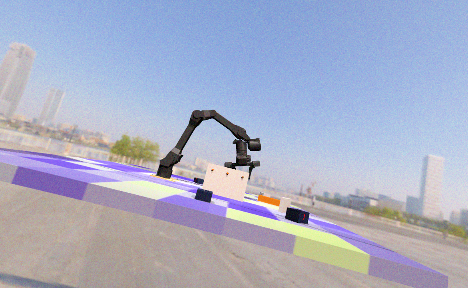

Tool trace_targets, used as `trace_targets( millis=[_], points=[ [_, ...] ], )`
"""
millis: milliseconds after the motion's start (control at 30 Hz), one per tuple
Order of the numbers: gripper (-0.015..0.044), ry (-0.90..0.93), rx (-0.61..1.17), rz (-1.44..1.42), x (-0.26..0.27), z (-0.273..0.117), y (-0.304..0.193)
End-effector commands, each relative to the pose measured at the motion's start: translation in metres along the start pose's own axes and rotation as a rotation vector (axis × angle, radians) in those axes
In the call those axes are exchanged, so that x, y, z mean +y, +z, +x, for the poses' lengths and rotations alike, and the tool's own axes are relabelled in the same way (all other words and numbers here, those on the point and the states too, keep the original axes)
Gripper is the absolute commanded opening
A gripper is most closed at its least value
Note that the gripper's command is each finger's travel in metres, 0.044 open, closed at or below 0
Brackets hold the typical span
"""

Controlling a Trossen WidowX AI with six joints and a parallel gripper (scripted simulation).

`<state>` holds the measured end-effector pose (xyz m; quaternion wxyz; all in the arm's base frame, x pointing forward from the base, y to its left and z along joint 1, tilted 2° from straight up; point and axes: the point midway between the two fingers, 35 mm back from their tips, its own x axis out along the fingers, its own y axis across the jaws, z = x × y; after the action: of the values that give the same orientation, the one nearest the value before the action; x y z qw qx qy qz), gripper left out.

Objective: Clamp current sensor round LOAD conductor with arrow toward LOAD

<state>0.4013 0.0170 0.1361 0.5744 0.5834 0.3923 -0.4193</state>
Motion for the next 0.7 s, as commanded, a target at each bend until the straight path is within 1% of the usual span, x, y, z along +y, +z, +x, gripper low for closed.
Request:
trace_targets(
  millis=[0,333,667],
  points=[
    [0.0000,0.001,-0.003,0.001,-0.0017,-0.0007,0.0005],
    [0.0000,0.001,-0.002,0.000,-0.0034,0.0038,0.0004],
    [0.0256,0.003,0.000,0.000,-0.0019,0.0003,0.0000]
  ],
)
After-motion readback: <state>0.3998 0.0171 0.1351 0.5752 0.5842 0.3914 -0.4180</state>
